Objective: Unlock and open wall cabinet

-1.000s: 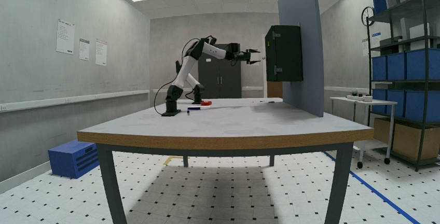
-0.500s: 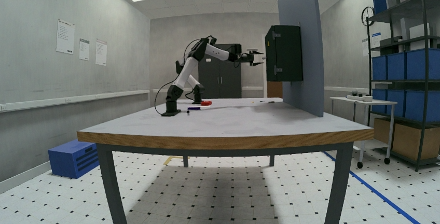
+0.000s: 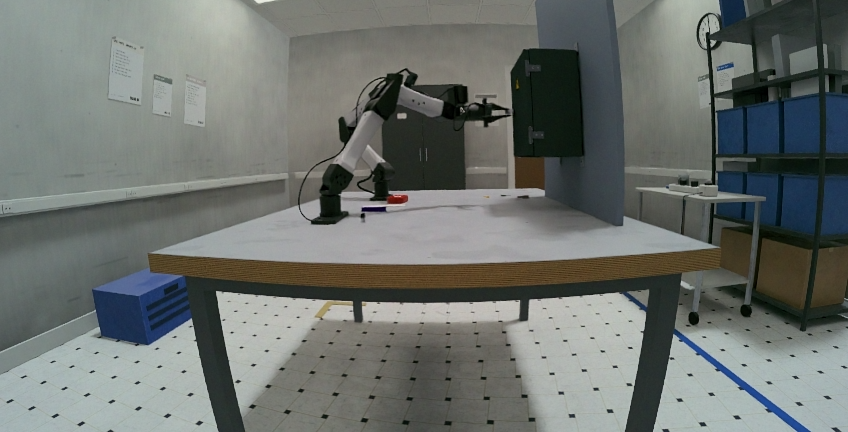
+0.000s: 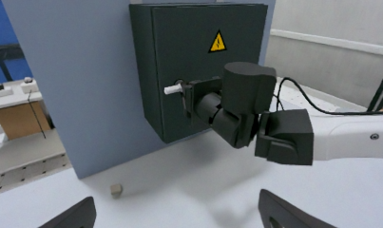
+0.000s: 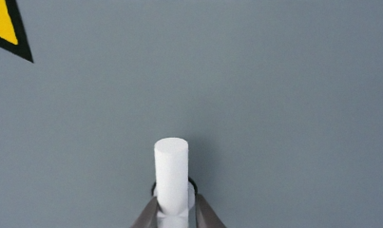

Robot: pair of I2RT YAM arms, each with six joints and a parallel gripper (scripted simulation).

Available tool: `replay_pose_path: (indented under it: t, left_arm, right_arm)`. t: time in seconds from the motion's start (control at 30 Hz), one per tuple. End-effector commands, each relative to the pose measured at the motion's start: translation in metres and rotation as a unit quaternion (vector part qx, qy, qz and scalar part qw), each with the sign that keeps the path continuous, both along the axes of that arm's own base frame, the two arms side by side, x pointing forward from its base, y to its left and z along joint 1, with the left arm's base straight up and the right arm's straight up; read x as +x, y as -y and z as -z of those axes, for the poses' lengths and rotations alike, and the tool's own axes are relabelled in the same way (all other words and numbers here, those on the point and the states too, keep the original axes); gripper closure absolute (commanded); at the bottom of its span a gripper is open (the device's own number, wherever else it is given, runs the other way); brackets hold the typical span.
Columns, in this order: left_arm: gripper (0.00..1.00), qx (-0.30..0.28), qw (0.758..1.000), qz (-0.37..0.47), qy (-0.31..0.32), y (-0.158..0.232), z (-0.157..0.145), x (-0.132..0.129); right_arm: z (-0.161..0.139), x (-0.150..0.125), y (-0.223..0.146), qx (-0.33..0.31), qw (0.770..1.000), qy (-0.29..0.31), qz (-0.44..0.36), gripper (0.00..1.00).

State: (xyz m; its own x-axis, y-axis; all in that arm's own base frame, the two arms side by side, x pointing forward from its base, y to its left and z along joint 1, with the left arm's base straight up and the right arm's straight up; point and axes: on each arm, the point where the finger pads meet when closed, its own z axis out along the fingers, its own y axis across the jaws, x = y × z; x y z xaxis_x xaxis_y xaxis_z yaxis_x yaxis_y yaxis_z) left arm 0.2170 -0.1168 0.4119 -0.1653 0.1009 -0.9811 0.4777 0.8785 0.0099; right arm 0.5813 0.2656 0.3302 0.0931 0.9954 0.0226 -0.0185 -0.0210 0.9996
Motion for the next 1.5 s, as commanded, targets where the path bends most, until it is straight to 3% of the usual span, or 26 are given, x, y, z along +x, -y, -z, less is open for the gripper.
replay_pose_path:
  t: [0.0,0.2,0.23,0.27,0.3,0.43,0.87,1.0,1.47]
  left_arm:
    - [0.0,-0.005,1.0,-0.001,-0.002,0.001,0.001,0.001]
    - [0.0,-0.005,1.0,-0.001,-0.002,0.001,0.001,0.001]
    - [0.0,-0.005,1.0,-0.001,-0.002,0.001,0.001,0.001]
    - [0.0,-0.005,1.0,-0.001,-0.002,0.001,0.001,0.001]
    - [0.0,-0.005,1.0,-0.001,-0.002,0.001,0.001,0.001]
    - [0.0,-0.005,1.0,-0.001,-0.002,0.001,0.001,0.001]
    - [0.0,-0.005,1.0,-0.001,-0.002,0.001,0.001,0.001]
    - [0.0,-0.005,1.0,-0.001,-0.002,0.001,0.001,0.001]
    - [0.0,-0.005,1.0,-0.001,-0.002,0.001,0.001,0.001]
  right_arm:
    - [-0.003,0.0,-0.002,0.001,1.0,0.001,-0.001,0.81]
    - [-0.002,-0.001,-0.001,0.0,1.0,0.0,-0.001,0.89]
    - [0.001,-0.001,-0.001,-0.002,1.0,-0.003,-0.001,1.0]
    - [0.004,-0.001,-0.001,-0.004,1.0,-0.006,0.0,1.0]
    - [0.004,-0.001,-0.001,-0.004,1.0,-0.006,0.0,0.91]
    - [0.004,-0.001,-0.001,-0.028,1.0,-0.008,-0.002,0.91]
    - [0.007,-0.001,-0.002,-0.191,0.981,-0.027,-0.008,0.91]
    - [0.007,0.0,-0.002,-0.206,0.978,-0.029,-0.008,0.91]
    - [-0.001,0.0,-0.002,-0.353,0.935,-0.035,-0.008,0.91]
